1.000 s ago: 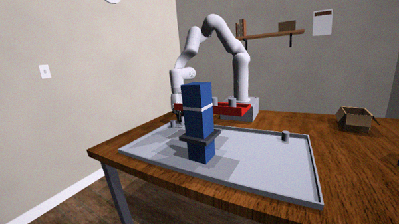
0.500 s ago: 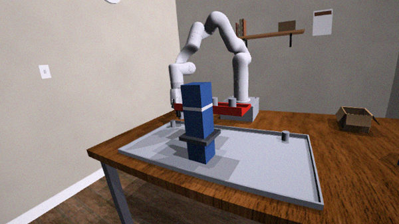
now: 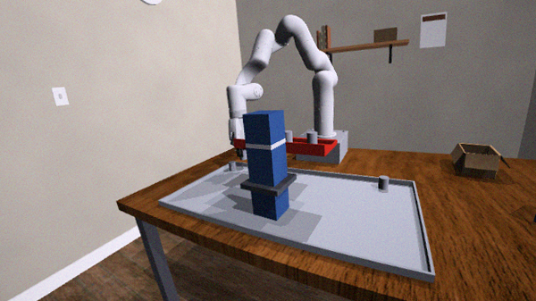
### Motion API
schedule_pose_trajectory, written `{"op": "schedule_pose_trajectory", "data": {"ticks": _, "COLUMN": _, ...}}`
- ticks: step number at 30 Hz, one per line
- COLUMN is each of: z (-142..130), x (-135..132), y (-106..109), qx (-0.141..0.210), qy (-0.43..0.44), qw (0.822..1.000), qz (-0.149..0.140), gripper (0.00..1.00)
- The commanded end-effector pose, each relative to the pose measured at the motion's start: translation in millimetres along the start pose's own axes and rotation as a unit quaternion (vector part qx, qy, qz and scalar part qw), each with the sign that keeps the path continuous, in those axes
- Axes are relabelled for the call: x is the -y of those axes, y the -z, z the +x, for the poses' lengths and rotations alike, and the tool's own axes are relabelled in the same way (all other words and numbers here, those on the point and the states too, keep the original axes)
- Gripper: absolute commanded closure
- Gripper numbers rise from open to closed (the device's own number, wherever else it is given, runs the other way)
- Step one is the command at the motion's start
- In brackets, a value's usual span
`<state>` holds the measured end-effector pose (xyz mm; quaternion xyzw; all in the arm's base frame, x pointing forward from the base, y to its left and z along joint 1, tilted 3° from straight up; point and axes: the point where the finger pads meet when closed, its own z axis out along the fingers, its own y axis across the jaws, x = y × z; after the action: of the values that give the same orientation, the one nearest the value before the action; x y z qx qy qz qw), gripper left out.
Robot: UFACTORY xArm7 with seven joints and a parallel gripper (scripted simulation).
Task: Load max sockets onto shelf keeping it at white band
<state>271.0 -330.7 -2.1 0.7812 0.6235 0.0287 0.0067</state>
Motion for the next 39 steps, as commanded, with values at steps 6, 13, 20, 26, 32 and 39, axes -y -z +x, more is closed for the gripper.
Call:
{"op": "schedule_pose_trajectory", "data": {"ticks": 6, "z": -0.9, "x": 2.9, "y": 11.6, "qx": 0.001, "qy": 0.0, "qw": 1.0, "qz": -0.001, "gripper": 1.0}}
{"op": "schedule_pose_trajectory", "data": {"ticks": 13, "z": -0.8, "x": 11.1, "y": 33.7, "qx": 0.001, "qy": 0.0, "qw": 1.0, "qz": -0.001, "gripper": 1.0}}
{"op": "schedule_pose_trajectory", "data": {"ticks": 20, "z": -0.8, "x": 18.4, "y": 53.3, "qx": 0.001, "qy": 0.0, "qw": 1.0, "qz": -0.001, "gripper": 1.0}}
{"op": "schedule_pose_trajectory", "data": {"ticks": 26, "z": -0.8, "x": 26.5, "y": 75.2, "qx": 0.001, "qy": 0.0, "qw": 1.0, "qz": -0.001, "gripper": 1.0}}
{"op": "schedule_pose_trajectory", "data": {"ticks": 32, "z": -0.8, "x": 30.7, "y": 86.8, "qx": 0.001, "qy": 0.0, "qw": 1.0, "qz": -0.001, "gripper": 1.0}}
{"op": "schedule_pose_trajectory", "data": {"ticks": 39, "z": -0.7, "x": 32.6, "y": 91.6, "qx": 0.001, "qy": 0.0, "qw": 1.0, "qz": -0.001, "gripper": 1.0}}
